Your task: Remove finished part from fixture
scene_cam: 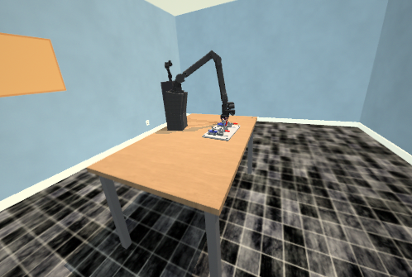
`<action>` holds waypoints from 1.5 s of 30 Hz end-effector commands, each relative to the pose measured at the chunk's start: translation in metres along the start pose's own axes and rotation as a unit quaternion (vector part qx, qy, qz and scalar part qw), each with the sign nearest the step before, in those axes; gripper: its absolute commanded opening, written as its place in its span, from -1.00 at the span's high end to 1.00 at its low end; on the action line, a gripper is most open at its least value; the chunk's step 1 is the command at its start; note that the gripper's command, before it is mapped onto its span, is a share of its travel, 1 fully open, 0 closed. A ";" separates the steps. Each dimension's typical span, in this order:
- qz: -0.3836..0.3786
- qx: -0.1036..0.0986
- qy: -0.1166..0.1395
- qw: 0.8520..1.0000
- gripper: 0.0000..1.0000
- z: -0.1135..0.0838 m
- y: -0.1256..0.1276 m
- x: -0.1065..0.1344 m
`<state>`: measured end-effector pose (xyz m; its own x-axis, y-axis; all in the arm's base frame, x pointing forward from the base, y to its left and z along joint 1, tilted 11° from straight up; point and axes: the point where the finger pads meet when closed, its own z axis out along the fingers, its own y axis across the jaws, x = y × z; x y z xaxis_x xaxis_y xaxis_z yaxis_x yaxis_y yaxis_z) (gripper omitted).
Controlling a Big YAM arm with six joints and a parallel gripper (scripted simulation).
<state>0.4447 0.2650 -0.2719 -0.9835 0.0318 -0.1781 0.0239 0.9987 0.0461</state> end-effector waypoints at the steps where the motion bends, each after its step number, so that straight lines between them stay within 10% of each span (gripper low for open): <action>1: 0.004 -0.002 -0.004 1.000 1.00 0.004 -0.001 -0.010; 45: 0.004 -0.001 -0.002 1.000 1.00 0.003 0.000 -0.011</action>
<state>0.4475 0.2667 -0.2712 -0.9830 0.0321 -0.1807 0.0238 0.9986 0.0479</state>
